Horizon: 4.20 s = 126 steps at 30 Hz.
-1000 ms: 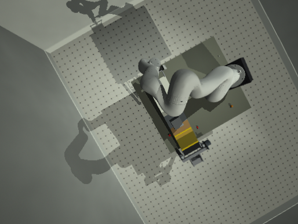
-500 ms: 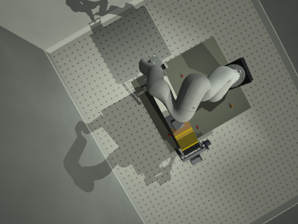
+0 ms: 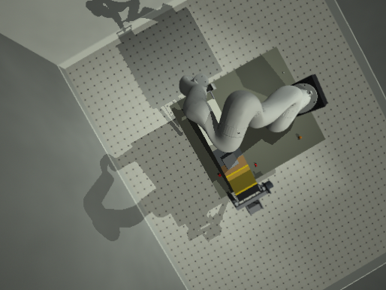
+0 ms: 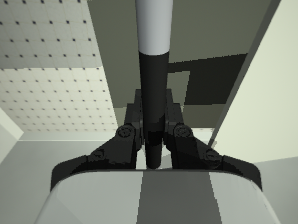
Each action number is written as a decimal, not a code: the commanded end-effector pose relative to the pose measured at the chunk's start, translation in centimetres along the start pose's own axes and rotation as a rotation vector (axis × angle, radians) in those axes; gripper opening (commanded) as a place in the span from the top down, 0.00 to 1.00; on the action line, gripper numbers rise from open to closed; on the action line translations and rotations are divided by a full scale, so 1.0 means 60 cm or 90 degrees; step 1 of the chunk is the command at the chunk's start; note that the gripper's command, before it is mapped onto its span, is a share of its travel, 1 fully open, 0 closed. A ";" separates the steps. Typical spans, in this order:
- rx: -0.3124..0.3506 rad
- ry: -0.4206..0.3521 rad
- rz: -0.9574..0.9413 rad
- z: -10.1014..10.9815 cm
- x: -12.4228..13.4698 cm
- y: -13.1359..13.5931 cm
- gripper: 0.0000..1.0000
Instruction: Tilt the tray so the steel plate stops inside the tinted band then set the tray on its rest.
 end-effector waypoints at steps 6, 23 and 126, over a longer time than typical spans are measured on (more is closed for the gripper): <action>-0.001 -0.001 0.000 0.017 0.001 0.002 1.00; -0.001 -0.001 0.000 0.039 0.000 0.006 1.00; -0.001 -0.001 0.000 0.126 -0.001 0.024 1.00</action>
Point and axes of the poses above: the point where the finger pads meet when closed, its own z axis back along the fingers, its own y axis across the jaws, x = y × z, the point moved 10 cm from there along z, back along the fingers, and after that the axes turned 3 degrees about -z, right-handed, at the moved point
